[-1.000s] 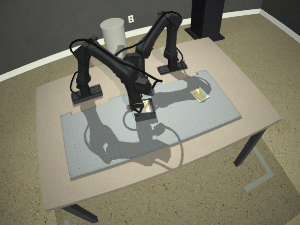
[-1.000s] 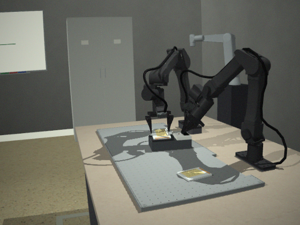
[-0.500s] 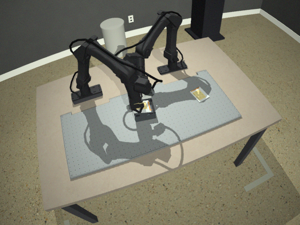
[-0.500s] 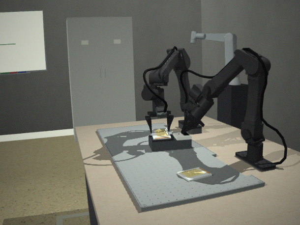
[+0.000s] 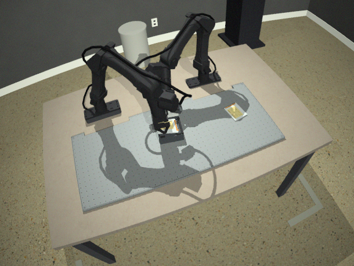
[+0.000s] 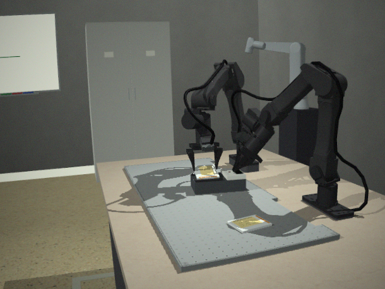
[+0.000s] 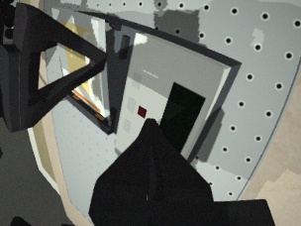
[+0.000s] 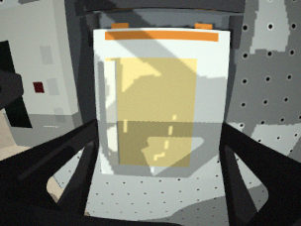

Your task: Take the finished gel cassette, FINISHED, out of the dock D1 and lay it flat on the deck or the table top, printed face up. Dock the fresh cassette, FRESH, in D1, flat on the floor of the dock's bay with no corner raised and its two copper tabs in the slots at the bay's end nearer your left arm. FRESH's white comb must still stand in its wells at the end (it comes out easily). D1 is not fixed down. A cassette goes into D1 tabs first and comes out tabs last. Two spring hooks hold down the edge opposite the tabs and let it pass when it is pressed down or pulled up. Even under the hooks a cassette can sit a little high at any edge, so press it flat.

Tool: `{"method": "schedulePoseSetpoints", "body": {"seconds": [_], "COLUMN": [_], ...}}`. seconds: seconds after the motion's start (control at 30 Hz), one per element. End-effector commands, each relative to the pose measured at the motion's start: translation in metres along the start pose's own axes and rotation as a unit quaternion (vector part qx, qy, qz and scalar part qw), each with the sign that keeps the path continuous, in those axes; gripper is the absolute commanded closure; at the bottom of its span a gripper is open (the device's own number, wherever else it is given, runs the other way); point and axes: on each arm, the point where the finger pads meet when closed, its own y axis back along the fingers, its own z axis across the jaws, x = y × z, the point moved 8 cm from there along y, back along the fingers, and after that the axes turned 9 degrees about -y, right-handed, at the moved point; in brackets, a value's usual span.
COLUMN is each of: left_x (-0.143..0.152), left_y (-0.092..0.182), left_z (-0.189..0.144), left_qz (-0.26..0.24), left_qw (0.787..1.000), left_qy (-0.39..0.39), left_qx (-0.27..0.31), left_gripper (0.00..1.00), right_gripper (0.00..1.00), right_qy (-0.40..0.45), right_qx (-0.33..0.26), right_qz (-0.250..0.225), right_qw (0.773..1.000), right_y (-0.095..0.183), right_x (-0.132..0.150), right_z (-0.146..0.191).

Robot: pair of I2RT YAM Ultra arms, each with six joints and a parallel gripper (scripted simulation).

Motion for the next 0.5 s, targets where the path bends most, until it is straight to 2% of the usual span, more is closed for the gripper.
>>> {"method": "schedulePoseSetpoints", "body": {"seconds": [0.0, 0.47], "left_x": [0.0216, 0.0216], "left_y": [-0.0137, -0.0137], "left_z": [-0.0462, -0.0462], "left_qz": [0.033, 0.033], "left_qw": [0.992, 0.992], "left_qy": [-0.046, -0.046], "left_qx": [0.11, 0.11], "left_gripper": [1.0, 1.0], "right_gripper": [1.0, 1.0], "right_qy": [-0.001, -0.001], "right_qx": [0.016, 0.016], "right_qz": [-0.021, -0.021], "right_qw": [1.0, 1.0], "right_y": [0.0228, 0.0247], "right_x": [-0.0033, -0.0035], "right_z": [-0.0008, -0.0011]}}
